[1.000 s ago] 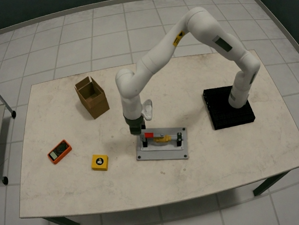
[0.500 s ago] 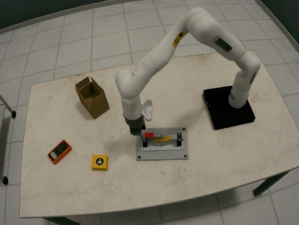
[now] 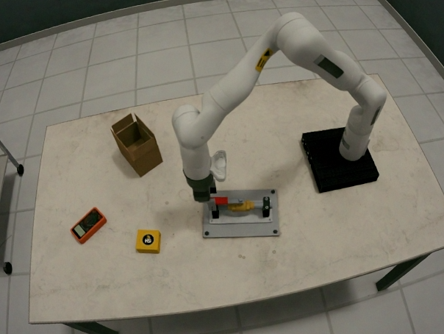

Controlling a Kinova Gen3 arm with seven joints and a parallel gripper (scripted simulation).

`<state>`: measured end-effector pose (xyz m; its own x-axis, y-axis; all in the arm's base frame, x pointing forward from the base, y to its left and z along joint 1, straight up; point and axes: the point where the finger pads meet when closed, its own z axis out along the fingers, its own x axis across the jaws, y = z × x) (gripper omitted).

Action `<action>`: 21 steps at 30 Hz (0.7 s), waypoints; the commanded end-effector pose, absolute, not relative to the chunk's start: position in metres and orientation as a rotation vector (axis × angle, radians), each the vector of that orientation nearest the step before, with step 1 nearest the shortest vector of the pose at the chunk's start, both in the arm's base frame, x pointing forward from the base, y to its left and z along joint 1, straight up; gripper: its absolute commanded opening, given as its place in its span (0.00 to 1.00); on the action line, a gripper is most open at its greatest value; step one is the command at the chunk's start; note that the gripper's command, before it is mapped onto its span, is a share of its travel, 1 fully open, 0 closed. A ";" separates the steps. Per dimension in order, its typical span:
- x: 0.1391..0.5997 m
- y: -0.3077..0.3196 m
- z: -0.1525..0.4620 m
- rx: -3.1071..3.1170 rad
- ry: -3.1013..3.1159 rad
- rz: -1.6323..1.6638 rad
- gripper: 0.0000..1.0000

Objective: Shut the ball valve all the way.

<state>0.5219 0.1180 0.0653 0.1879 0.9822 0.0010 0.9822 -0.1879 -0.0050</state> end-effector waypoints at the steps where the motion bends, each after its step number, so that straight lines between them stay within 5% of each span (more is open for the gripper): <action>1: 0.523 0.118 0.065 -2.419 -2.000 0.000 1.00; 21: 0.523 0.118 0.057 -2.419 -2.000 0.000 1.00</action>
